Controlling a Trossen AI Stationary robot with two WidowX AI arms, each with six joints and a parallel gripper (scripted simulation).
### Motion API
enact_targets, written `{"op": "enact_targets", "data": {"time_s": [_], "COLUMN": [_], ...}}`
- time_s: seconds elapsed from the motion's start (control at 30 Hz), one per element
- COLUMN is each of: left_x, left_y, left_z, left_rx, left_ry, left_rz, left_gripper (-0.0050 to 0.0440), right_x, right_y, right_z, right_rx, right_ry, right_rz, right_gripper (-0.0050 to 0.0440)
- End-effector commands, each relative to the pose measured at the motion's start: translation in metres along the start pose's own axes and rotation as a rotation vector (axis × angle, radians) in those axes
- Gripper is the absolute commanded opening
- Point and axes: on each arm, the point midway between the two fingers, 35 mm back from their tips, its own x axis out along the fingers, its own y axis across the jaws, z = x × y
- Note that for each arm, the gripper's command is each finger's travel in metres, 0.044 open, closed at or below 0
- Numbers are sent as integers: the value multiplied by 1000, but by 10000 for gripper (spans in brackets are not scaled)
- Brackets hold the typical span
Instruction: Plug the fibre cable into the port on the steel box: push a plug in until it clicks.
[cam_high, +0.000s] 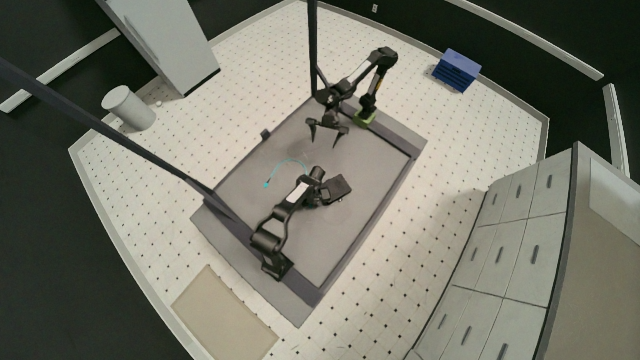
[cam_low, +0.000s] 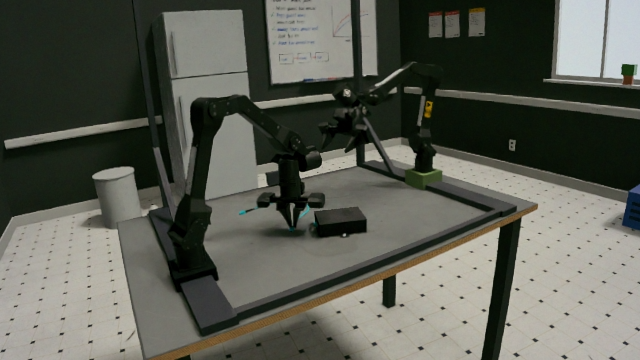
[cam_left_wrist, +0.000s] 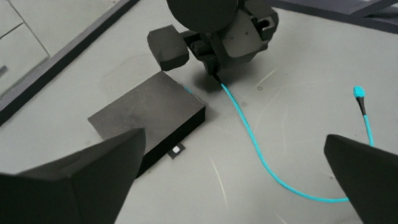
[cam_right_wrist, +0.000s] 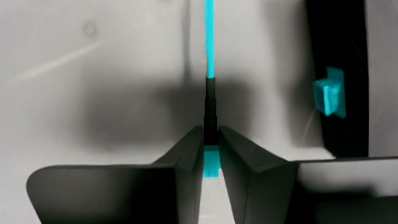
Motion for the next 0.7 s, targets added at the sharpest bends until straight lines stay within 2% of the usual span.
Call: {"op": "enact_targets", "data": {"time_s": [0.0,0.4,0.47,0.67], "left_x": [-5,-5,-5,-5], "left_y": [-2,-2,-2,-2], "left_z": [10,10,10,10], "left_rx": [-14,-14,-14,-14], "left_ry": [-23,-23,-23,-23], "left_rz": [-10,-10,-10,-10], "left_gripper": [440,440,440,440], "right_x": [-11,-10,-10,-10], "right_y": [0,2,2,4], "right_z": [3,1,1,1], "right_rx": [-198,-819,-819,-1121], "right_ry": [-29,-17,-17,-10], "right_rz": [-25,-33,-33,-36], "right_gripper": [3,3,3,3]}}
